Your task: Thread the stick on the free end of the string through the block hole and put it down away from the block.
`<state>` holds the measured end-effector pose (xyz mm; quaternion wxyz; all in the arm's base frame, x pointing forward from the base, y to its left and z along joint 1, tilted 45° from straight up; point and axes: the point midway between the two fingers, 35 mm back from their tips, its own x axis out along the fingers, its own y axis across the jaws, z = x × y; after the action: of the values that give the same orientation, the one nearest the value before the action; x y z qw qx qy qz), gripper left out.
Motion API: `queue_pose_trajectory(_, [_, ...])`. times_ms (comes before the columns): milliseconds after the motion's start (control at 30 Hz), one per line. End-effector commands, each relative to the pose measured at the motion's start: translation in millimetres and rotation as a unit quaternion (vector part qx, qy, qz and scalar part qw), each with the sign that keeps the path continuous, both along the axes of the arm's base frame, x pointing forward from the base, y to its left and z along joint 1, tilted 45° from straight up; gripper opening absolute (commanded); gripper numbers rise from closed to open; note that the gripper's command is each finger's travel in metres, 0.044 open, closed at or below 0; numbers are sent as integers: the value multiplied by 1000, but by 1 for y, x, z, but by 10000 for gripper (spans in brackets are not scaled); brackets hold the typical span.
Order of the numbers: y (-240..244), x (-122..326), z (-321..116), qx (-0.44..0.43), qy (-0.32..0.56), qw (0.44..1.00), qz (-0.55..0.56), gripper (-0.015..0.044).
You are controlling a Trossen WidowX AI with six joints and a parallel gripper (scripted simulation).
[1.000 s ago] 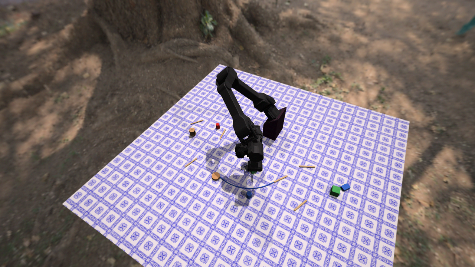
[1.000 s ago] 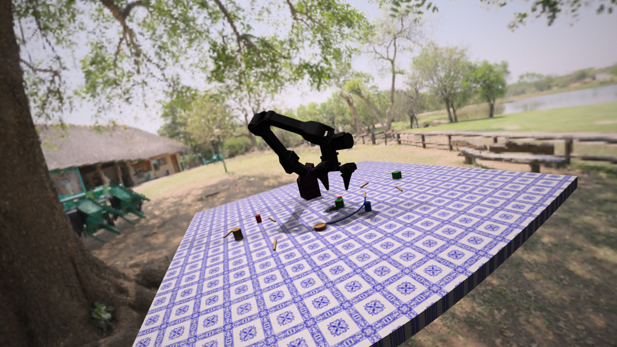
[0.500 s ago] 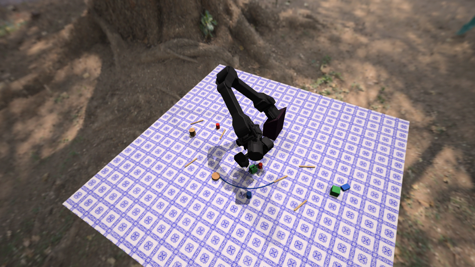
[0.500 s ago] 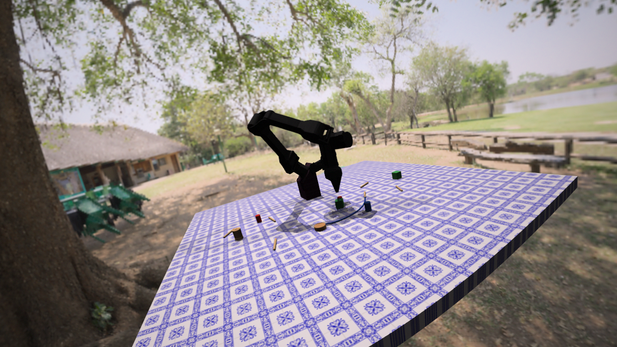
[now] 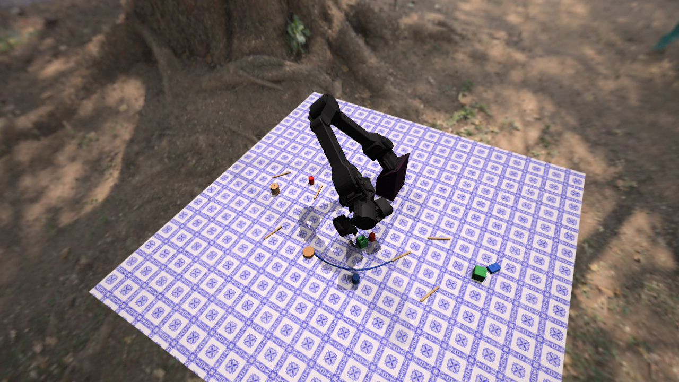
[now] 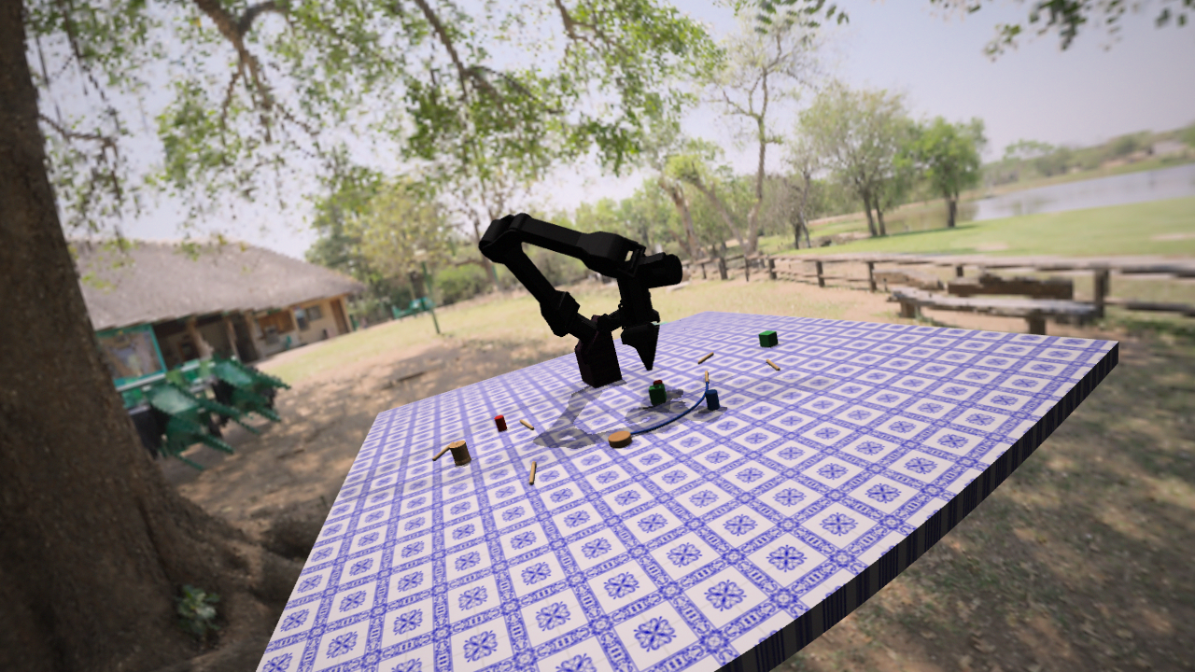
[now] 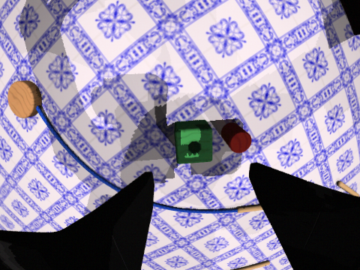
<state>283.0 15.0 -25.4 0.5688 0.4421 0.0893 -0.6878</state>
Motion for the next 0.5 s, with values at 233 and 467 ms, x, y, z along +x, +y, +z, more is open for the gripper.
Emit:
queue_pose_trajectory(233, [0, 0, 0, 1, -1, 1000, -2, 242])
queue_pose_trajectory(467, [-7, 1, -8, 2, -1, 1000, -2, 242])
